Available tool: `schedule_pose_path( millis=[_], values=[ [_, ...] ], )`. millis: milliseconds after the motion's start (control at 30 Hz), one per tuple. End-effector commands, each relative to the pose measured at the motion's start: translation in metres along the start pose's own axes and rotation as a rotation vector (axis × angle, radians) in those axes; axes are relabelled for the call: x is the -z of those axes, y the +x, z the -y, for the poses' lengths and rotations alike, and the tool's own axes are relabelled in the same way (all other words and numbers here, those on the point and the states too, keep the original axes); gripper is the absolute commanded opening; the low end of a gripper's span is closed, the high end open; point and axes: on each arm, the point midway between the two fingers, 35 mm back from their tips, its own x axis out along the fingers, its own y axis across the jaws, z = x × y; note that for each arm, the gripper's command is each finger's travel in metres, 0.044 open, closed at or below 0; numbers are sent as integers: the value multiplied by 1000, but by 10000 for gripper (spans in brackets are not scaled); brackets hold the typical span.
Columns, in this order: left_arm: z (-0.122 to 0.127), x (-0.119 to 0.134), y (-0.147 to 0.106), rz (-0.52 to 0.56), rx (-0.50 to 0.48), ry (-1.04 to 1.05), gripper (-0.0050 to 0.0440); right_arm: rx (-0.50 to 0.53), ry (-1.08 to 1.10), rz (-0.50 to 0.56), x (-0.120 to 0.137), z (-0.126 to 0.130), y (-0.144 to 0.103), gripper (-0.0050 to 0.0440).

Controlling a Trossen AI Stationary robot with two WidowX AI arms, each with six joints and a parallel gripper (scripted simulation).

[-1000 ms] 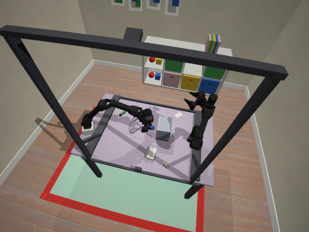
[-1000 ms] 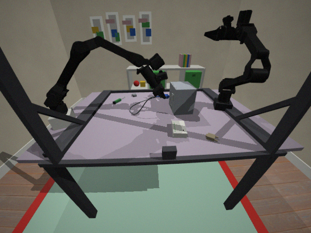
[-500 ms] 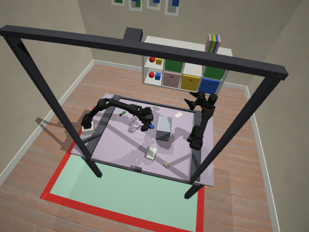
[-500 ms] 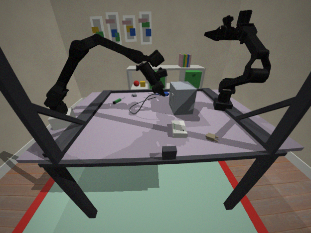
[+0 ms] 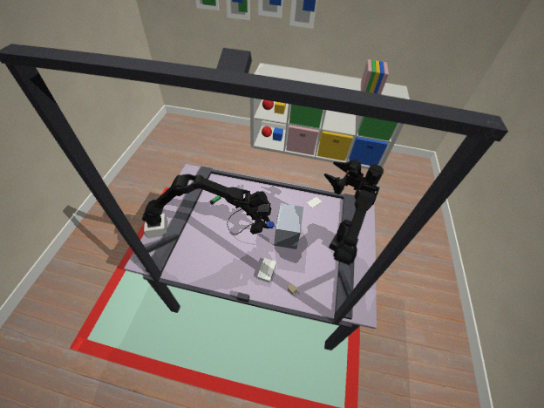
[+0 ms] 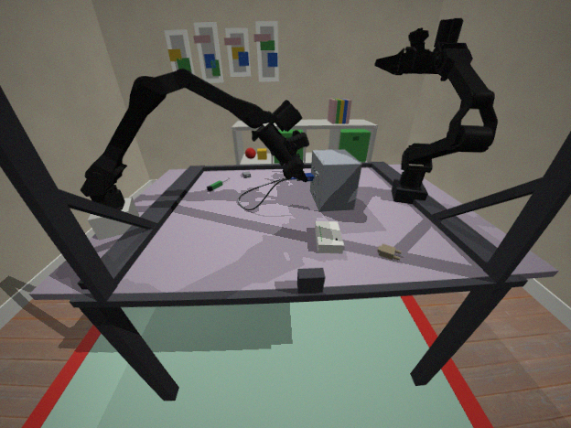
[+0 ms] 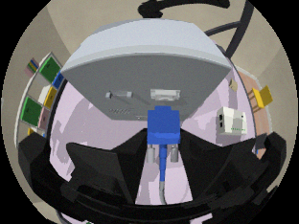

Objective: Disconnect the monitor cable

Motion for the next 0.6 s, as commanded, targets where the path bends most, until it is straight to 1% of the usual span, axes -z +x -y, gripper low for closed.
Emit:
schedule_pose_path(
  millis=[0, 67, 200, 567],
  values=[
    [1, 31, 32, -25, 5, -1, 115, -1, -6, 1, -3, -1, 0, 440],
    [1, 38, 39, -25, 5, -1, 115, -1, -6, 1, -3, -1, 0, 440],
    [1, 40, 42, -25, 5, -1, 115, -1, -6, 1, -3, -1, 0, 440],
    [1, 40, 42, -25, 5, -1, 379, -1, -6, 1, -3, -1, 0, 440]
  ],
)
